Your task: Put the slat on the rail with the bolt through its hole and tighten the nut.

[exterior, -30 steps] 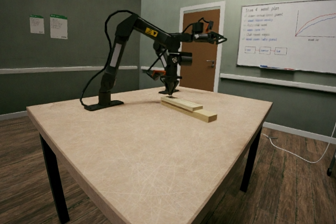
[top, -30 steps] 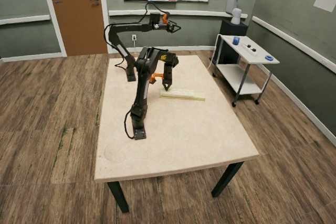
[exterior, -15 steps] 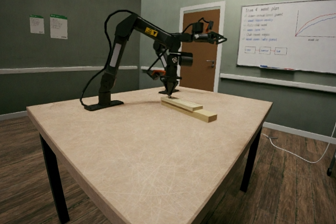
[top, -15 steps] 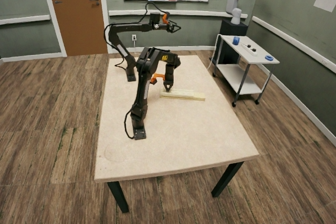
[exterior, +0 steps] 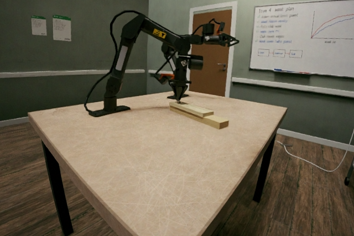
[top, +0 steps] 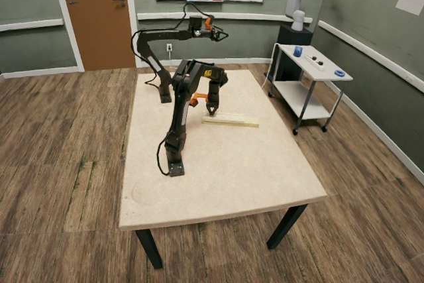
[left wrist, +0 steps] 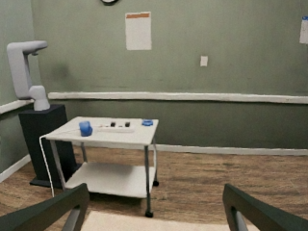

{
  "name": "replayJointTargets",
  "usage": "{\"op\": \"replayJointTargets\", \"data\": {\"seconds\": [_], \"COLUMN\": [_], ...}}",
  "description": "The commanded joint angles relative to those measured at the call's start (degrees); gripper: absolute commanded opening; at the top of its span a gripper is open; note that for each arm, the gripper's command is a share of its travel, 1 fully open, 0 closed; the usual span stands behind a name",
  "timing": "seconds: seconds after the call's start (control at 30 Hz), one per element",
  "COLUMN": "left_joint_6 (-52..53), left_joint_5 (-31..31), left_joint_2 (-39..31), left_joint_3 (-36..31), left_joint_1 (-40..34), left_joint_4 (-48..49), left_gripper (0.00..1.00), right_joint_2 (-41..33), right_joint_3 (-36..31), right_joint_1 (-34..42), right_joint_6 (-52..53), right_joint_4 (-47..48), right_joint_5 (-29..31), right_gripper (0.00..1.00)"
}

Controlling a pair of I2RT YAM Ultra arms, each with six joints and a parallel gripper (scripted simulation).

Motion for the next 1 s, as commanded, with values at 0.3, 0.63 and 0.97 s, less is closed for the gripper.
{"op": "replayJointTargets", "data": {"seconds": [0.3, 0.63, 0.97], "left_joint_6": [0.1, 0.1, 0.1], "left_joint_5": [0.5, 0.5, 0.5], "left_joint_2": [-0.7, -0.7, -0.7], "left_joint_3": [0.3, 0.3, 0.3], "left_joint_1": [0.4, 0.4, 0.4], "left_joint_4": [1.1, 1.1, 1.1], "left_gripper": [1.00, 1.00, 1.00], "right_joint_2": [-2.5, -2.6, -2.8], "right_joint_3": [2.3, 2.0, 2.0], "right_joint_1": [1.3, 3.1, 3.4], "right_joint_6": [0.1, 0.7, 1.1], "right_joint_4": [-1.0, -1.1, -1.4], "right_joint_5": [-0.1, -0.1, -0.1], "right_gripper": [0.12, 0.12, 0.12]}}
